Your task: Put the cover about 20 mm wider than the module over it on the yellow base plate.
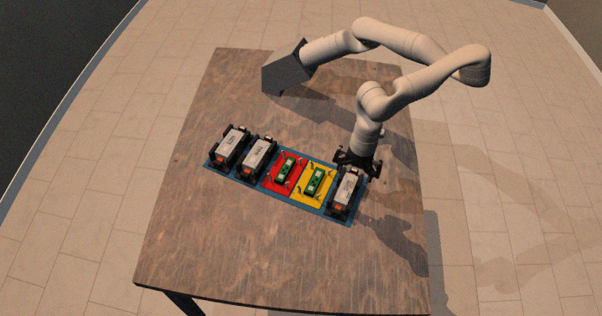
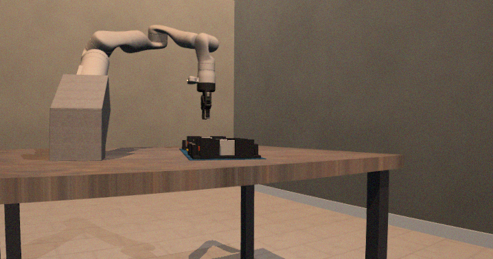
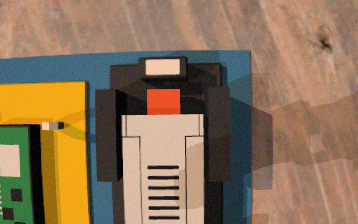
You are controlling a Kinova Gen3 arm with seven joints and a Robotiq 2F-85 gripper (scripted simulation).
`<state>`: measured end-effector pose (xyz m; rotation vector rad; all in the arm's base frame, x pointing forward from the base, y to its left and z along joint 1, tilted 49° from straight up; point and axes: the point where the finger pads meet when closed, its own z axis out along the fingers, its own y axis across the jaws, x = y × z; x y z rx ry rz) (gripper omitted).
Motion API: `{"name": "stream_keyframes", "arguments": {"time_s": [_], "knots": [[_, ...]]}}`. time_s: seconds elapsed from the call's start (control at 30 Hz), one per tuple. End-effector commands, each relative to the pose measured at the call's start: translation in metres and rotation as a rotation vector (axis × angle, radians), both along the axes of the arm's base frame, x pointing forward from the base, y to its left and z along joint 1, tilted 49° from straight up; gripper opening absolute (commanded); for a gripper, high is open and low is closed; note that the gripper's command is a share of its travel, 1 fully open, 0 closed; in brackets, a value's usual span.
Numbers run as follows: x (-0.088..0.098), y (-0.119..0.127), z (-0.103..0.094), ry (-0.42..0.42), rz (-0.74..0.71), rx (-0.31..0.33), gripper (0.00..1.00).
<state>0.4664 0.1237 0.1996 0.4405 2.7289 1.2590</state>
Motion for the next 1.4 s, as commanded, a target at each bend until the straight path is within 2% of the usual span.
{"name": "stream_keyframes", "arguments": {"time_s": [0.0,1.37], "knots": [[0.000,-0.002,-0.001,-0.001,-0.001,0.000,1.00],[-0.001,-0.003,-0.012,-0.001,-0.001,0.000,1.00]]}}
